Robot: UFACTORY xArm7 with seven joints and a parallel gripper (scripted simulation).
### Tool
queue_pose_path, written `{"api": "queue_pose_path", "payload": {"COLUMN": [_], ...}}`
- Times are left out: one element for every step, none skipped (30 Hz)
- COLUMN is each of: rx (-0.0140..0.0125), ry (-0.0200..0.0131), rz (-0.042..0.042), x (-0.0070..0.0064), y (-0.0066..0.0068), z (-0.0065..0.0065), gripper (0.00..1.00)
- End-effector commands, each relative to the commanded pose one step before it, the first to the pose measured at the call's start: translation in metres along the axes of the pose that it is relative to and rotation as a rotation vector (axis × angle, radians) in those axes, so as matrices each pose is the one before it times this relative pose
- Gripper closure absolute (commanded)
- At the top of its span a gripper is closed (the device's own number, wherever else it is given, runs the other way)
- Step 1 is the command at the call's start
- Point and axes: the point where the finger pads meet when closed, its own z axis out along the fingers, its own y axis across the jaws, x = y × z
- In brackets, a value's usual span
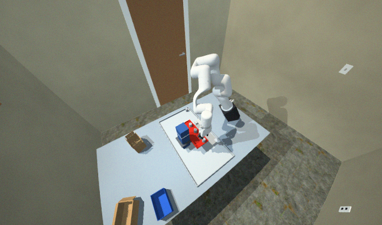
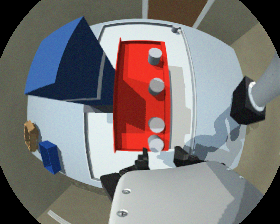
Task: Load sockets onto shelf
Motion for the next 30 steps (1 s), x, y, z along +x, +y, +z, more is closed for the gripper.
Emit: {"api": "queue_pose_path", "payload": {"rx": [0.00344,0.0,0.00001,0.00001,0.0,0.0,-0.00001,-0.00001,0.00002,0.0,-0.00001,0.0,0.0,0.00001,-0.00002,0.00002,-0.00002,0.00002,-0.00001,0.0,0.0,-0.00002,0.00002,0.0,-0.00001,0.00001,-0.00001,0.0,0.0,0.0], "ry": [-0.00202,0.00001,0.00001,0.00001,0.00001,0.0,-0.00001,-0.00001,0.00002,-0.00001,-0.00001,0.0,0.0,0.00002,-0.00003,0.00003,-0.00003,0.00002,-0.00001,0.0,0.0,-0.00002,0.00002,0.0,-0.00001,0.00002,-0.00001,0.0,0.0,0.0], "rz": [-0.00013,0.0,0.0,0.0,0.0,0.0,0.0,0.0,0.00001,0.0,0.0,0.0,0.0,0.00001,-0.00001,0.00001,-0.00001,0.00001,0.0,0.0,0.0,-0.00001,0.00001,0.0,-0.00001,0.00001,0.0,0.0,0.0,0.0], "x": [-0.00081,0.0,0.0,0.0,0.0,0.0,0.0,0.0,0.0,0.0,0.0,0.0,0.0,0.0,0.0,0.0,0.0,0.0,0.0,0.0,0.0,0.0,0.0,0.0,0.0,0.0,0.0,0.0,0.0,0.0], "y": [-0.0012,0.0,0.0,0.0,0.0,0.0,0.00001,0.0,-0.00001,0.0,0.00001,0.0,0.0,-0.00001,0.00001,-0.00001,0.00001,-0.00001,0.00001,0.0,0.0,0.00001,-0.00001,0.0,0.00001,-0.00001,0.0,0.0,0.0,0.0], "z": [-0.00146,-0.00023,-0.00036,-0.00051,-0.00068,-0.00087,-0.00106,-0.00126,-0.00145,-0.00165,-0.00184,0.0,0.0,-0.00202,-0.0022,-0.00235,-0.00251,-0.00263,-0.00276,-0.00285,-0.00293,-0.003,-0.00304,-0.00307,-0.00307,-0.00305,-0.00302,-0.00297,0.0,0.0], "gripper": [0.48,0.48,0.48,0.48,0.48,0.48,0.48,0.48,0.48,0.48,0.48,0.48,0.48,0.48,0.48,0.48,0.48,0.48,0.48,0.48,0.48,0.48,0.48,0.48,0.48,0.48,0.48,0.48,0.48,0.48]}}
